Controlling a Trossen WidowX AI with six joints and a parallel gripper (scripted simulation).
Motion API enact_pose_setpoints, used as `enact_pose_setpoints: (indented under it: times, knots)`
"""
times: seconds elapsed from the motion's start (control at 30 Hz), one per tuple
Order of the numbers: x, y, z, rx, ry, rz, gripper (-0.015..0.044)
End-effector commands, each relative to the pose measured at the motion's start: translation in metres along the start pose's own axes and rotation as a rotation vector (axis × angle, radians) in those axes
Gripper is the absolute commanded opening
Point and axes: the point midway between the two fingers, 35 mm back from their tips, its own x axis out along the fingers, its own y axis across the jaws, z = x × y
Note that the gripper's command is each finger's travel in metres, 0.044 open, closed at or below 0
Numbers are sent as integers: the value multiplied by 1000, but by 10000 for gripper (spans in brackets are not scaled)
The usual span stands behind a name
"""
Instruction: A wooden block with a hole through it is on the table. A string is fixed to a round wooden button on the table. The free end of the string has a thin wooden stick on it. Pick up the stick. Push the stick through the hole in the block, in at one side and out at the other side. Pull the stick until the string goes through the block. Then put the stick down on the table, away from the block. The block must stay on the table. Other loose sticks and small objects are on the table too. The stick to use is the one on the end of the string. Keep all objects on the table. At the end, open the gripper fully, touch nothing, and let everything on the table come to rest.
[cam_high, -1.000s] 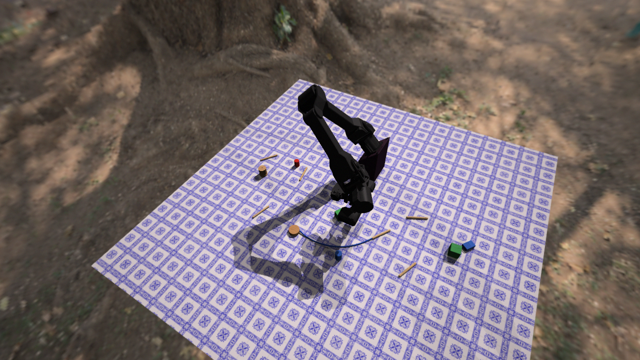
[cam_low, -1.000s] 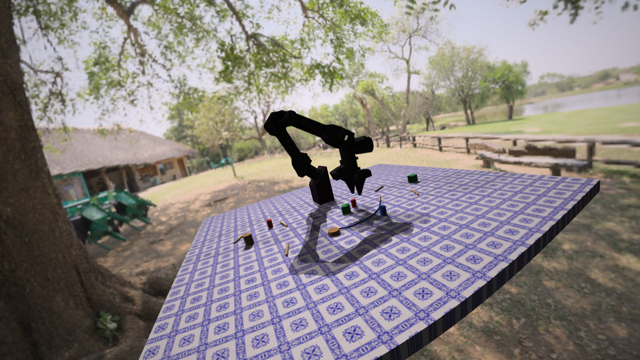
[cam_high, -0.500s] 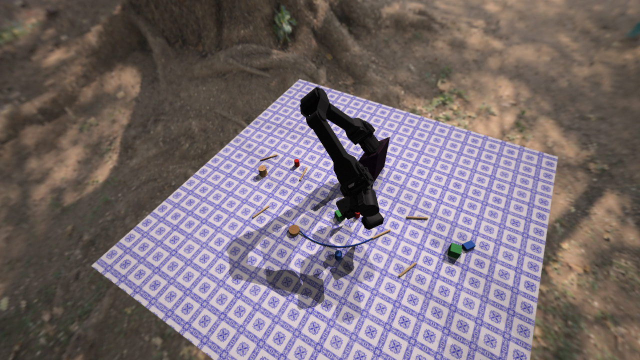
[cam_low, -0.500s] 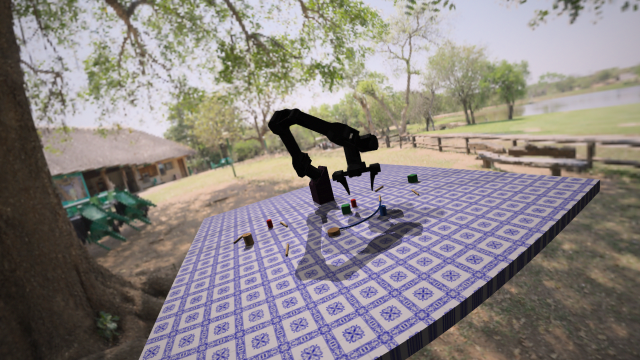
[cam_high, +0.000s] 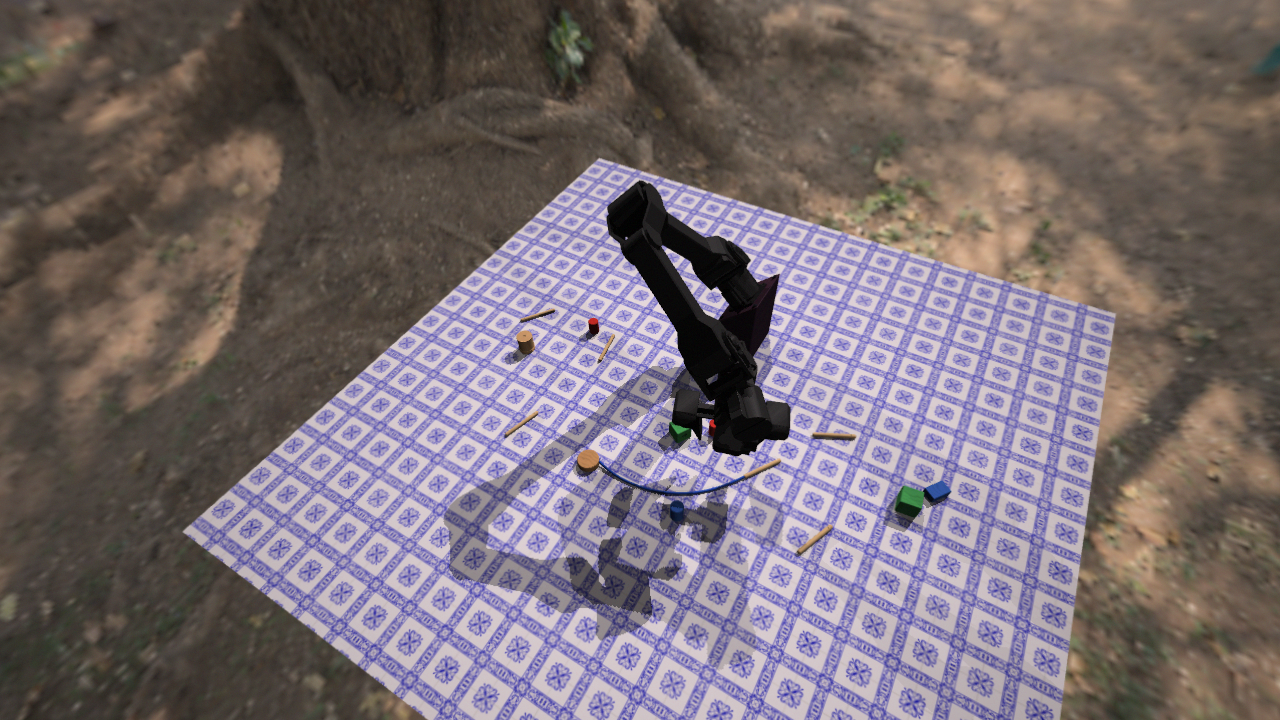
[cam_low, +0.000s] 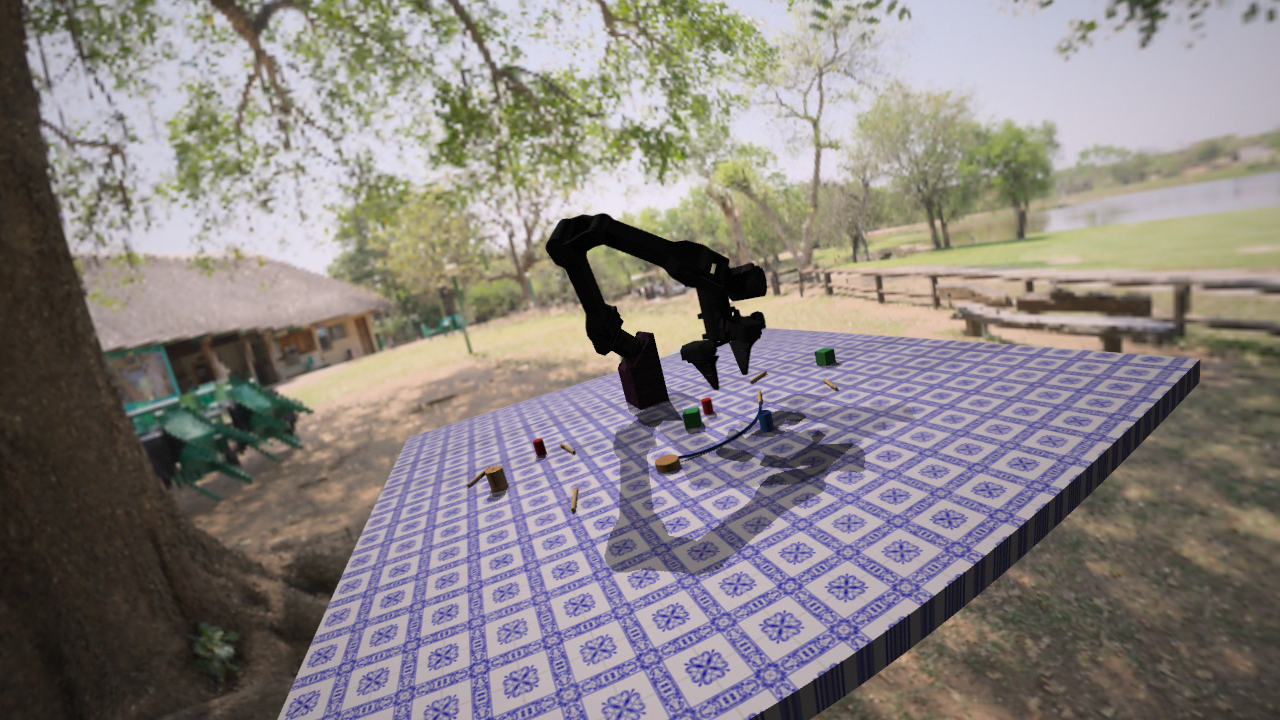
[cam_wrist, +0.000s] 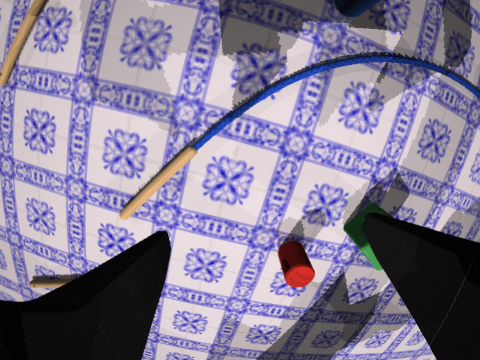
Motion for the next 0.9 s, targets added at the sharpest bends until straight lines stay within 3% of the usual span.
enact_pose_setpoints:
  times: [0.0, 0.7, 0.87]
  knots:
    - [0, 22, 14, -890, 4, 14, 440]
    - [-1, 44, 26, -2188, -5, 18, 440]
    - [-1, 45, 26, -2204, -5, 18, 440]
